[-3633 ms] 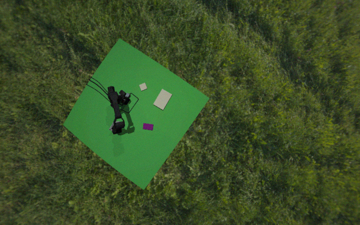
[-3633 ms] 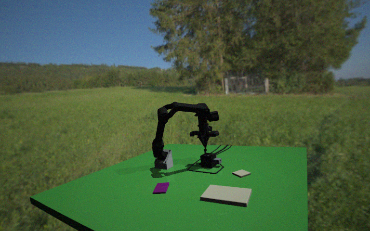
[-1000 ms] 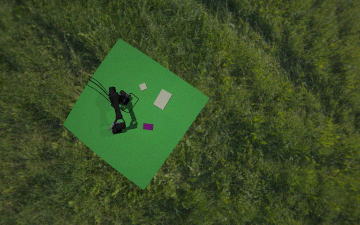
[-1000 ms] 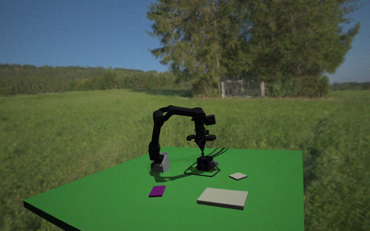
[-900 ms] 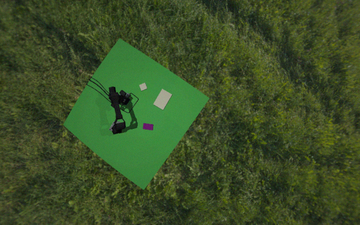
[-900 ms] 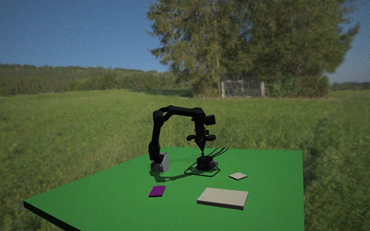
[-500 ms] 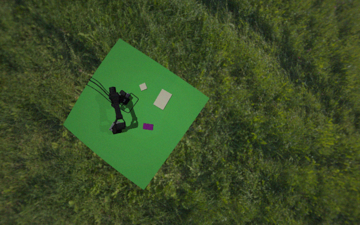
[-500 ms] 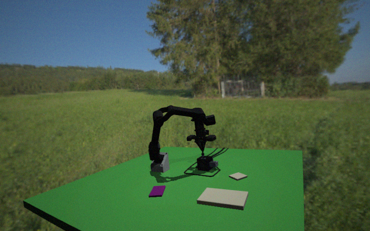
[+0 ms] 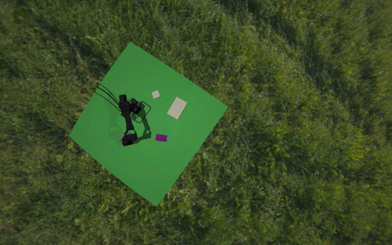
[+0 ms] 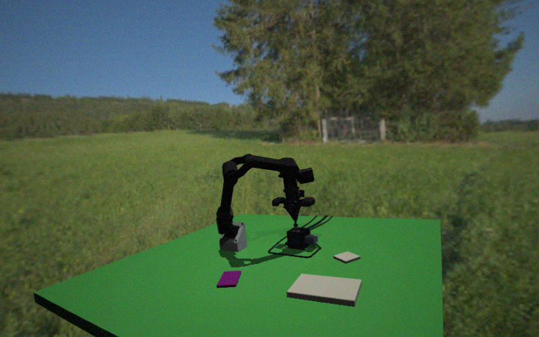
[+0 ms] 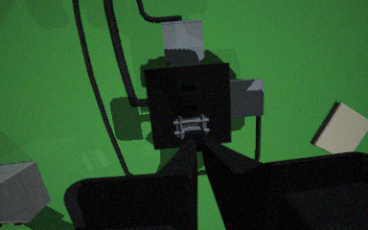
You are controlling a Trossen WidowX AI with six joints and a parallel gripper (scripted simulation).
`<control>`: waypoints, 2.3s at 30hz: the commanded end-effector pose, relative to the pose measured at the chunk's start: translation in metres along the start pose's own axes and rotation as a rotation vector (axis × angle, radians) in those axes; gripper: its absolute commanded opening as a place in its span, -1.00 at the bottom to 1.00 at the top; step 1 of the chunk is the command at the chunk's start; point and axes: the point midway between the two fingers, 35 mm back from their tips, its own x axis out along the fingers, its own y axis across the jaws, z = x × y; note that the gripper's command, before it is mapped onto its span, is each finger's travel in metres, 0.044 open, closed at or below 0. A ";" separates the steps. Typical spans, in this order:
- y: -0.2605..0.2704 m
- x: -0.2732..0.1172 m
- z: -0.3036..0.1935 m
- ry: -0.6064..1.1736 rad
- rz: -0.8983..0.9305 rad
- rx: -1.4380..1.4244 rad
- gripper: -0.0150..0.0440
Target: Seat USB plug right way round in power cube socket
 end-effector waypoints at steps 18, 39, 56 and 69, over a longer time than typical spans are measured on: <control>0.000 0.003 0.001 -0.011 0.002 -0.005 -0.49; 0.000 0.005 0.000 -0.011 0.002 -0.005 -0.49; 0.000 0.007 0.000 -0.011 0.002 -0.005 -0.49; 0.000 0.009 0.000 -0.011 0.002 -0.005 -0.49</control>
